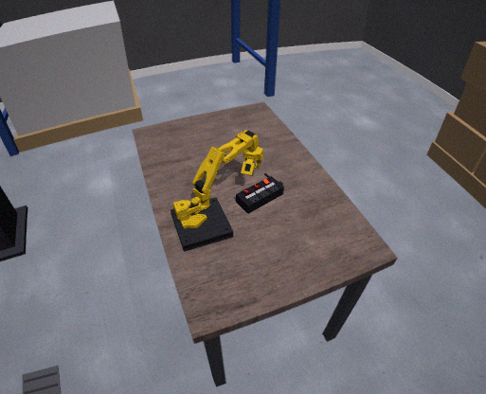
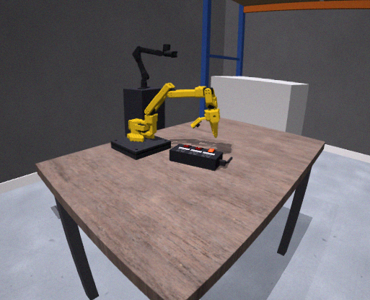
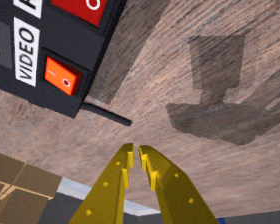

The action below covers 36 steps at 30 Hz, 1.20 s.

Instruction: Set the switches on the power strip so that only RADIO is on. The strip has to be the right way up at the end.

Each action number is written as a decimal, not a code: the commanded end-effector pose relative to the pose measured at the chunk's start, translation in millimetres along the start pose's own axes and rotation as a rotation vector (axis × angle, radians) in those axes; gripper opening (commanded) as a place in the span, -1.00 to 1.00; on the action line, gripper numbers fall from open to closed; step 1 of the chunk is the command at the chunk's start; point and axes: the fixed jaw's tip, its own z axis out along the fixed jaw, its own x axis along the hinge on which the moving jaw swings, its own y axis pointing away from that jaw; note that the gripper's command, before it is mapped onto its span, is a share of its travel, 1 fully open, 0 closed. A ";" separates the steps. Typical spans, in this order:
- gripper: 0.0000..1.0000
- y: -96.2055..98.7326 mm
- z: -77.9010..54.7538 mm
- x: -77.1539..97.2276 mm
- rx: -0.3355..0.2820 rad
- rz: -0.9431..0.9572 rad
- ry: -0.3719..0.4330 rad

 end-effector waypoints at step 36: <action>-1.00 -14.6 4.1 14.0 0.016 -0.721 -0.001</action>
